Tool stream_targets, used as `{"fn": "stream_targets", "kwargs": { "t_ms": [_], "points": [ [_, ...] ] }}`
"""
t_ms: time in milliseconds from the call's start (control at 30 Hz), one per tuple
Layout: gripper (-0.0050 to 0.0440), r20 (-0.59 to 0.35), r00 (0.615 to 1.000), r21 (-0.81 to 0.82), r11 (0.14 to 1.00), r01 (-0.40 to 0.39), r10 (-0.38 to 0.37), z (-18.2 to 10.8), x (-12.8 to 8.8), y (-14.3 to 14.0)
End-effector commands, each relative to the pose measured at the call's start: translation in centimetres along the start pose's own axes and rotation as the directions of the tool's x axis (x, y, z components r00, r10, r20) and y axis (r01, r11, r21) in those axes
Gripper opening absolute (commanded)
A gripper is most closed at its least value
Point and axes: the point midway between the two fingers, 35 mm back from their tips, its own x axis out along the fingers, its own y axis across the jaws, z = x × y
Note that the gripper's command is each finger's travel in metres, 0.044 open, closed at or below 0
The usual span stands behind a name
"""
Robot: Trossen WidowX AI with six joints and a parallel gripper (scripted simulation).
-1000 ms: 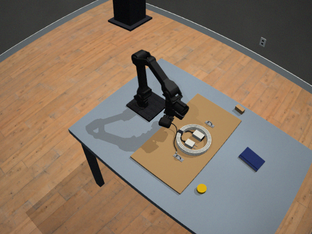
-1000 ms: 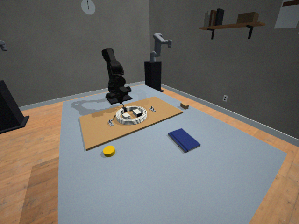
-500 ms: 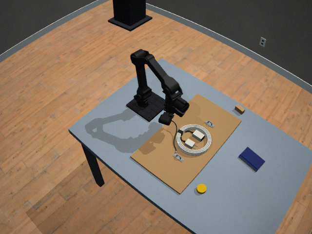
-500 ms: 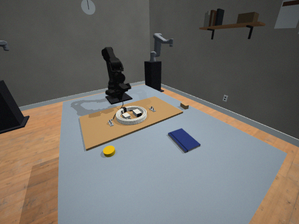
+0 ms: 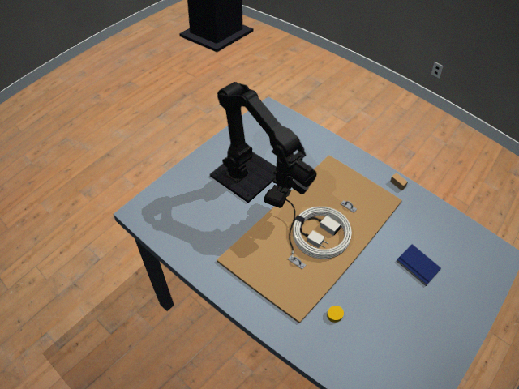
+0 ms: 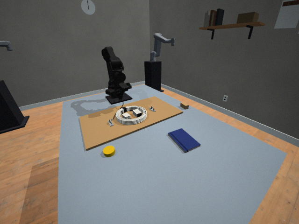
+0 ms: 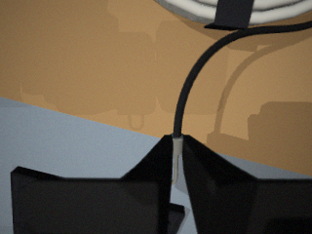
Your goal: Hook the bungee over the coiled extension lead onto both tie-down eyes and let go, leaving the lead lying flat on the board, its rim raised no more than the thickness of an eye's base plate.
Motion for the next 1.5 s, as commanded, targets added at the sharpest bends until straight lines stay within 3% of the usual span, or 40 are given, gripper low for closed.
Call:
{"fn": "stream_targets", "kwargs": {
  "t_ms": [0,1467],
  "points": [
    [-0.005,0.012,1.0,0.026,1.0,0.011,-0.011,0.8,-0.6,-0.1],
    [-0.005,0.023,1.0,0.323,0.946,0.009,-0.017,4.6,-1.5,0.7]
  ]
}}
